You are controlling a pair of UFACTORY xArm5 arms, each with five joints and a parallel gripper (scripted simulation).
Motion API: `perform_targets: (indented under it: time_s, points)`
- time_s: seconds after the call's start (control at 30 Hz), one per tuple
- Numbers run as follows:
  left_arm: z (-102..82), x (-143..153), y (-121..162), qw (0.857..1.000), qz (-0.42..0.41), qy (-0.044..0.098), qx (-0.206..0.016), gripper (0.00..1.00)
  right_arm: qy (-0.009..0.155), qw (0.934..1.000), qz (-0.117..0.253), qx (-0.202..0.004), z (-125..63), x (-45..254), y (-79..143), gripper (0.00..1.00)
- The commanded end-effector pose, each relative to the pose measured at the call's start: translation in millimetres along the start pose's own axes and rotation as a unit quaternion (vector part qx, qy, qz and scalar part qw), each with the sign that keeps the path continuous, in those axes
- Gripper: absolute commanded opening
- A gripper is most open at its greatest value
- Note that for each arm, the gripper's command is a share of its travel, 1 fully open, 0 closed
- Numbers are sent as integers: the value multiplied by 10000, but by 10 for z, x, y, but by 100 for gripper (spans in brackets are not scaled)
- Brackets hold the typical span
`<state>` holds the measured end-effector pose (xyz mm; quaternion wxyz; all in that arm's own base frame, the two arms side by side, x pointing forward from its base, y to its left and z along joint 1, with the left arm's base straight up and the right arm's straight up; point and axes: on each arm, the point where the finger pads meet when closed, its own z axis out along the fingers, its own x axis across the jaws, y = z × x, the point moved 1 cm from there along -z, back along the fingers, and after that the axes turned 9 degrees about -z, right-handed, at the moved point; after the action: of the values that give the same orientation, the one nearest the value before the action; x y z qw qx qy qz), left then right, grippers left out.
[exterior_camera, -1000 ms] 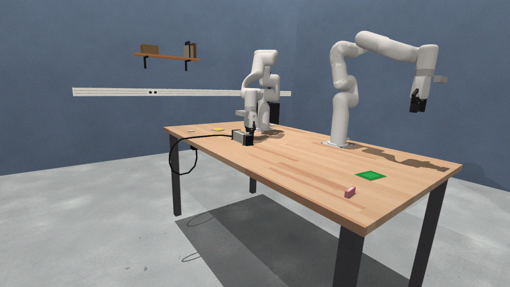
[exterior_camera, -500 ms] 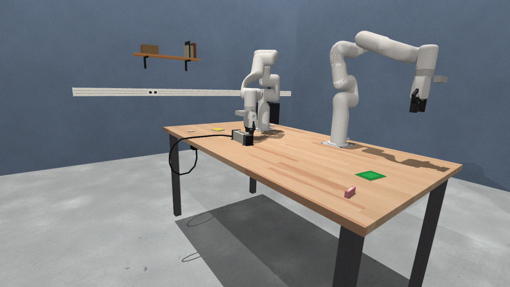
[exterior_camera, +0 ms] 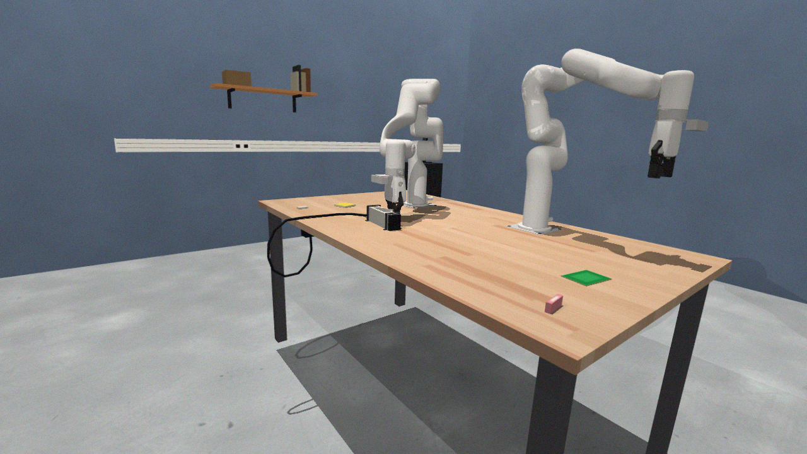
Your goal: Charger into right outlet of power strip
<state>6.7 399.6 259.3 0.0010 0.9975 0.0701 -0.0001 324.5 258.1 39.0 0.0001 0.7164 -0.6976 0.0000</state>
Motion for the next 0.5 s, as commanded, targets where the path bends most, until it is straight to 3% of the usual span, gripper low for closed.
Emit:
perform_targets:
  time_s: [0.0, 0.47]
  points:
    - [-7, 0, -4, 10000, 0, 1, 9, 100, -5, 10000, 0, 7, -6, -1, -19, 0]
    - [-7, 0, -4, 10000, 0, 1, 9, 100, -5, 10000, 0, 7, -6, 6, -63, 0]
